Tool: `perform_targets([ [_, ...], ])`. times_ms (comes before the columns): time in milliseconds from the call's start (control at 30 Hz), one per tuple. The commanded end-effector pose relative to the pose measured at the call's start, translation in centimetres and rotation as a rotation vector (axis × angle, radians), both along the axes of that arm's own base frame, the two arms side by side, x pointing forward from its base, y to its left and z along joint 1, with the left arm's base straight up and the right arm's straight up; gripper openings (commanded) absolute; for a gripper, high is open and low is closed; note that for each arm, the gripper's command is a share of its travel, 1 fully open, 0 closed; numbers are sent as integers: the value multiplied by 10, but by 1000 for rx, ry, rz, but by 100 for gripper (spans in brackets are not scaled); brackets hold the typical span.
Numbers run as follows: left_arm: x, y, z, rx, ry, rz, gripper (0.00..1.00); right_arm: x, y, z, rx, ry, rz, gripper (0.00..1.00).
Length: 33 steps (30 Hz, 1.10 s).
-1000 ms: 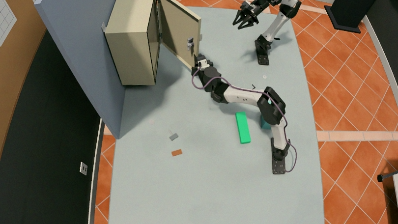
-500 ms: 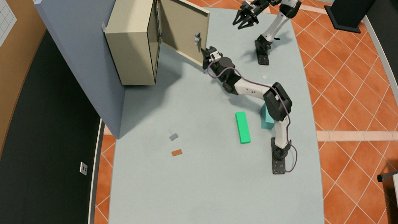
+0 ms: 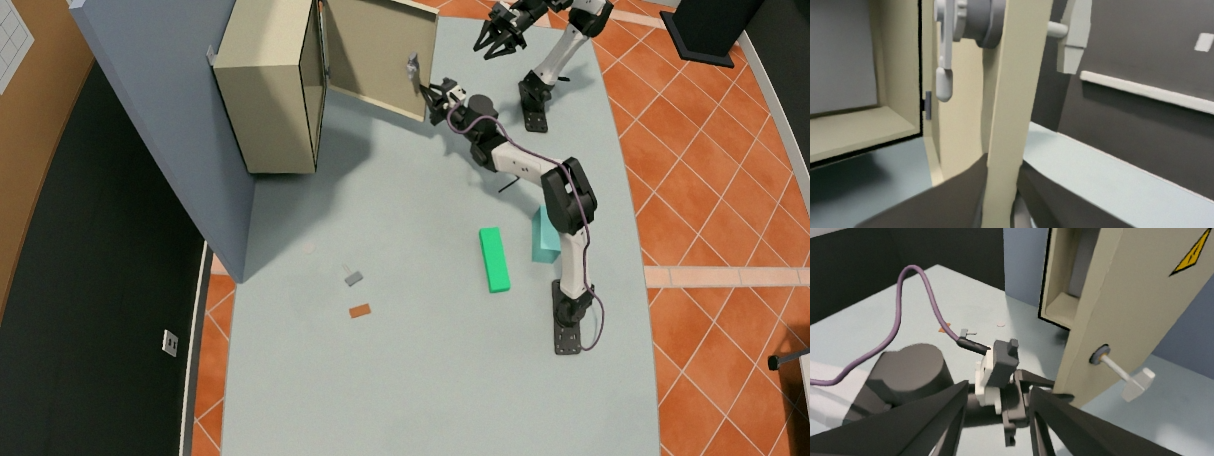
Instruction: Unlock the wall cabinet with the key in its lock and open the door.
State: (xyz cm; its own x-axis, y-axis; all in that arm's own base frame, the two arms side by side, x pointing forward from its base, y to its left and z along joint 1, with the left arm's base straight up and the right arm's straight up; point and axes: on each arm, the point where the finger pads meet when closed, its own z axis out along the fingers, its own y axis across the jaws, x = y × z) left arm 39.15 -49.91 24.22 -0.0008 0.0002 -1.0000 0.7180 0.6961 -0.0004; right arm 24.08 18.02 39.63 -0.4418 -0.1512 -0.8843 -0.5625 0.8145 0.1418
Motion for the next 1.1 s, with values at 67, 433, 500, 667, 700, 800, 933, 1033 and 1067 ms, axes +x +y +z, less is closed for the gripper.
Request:
perform_targets([
  [67, -1, -16, -4, 9, 10, 104, 7, -1, -1, 7, 15, -21, 1, 38],
  [433, -12, -60, -4, 8, 7, 270, 7, -1, -1, 7, 15, -21, 1, 38],
  [500, -13, -64, -4, 8, 7, 285, 7, -1, -1, 7, 15, -21, 1, 38],
  [667, -15, -78, -4, 7, 7, 342, 7, -1, -1, 7, 15, -21, 1, 38],
  [700, -15, -80, -4, 7, 7, 350, 7, -1, -1, 7, 15, -21, 1, 38],
  [800, -16, -86, -4, 6, 7, 372, 7, -1, -1, 7, 15, -21, 1, 38],
  [933, -16, -95, -4, 6, 7, 404, 7, -1, -1, 7, 15, -21, 1, 38],
  [1033, -16, -99, -8, 10, 8, 419, 7, -1, -1, 7, 15, -21, 1, 38],
  [1067, -16, -99, -8, 10, 8, 419, 7, -1, -1, 7, 15, -21, 1, 38],
])
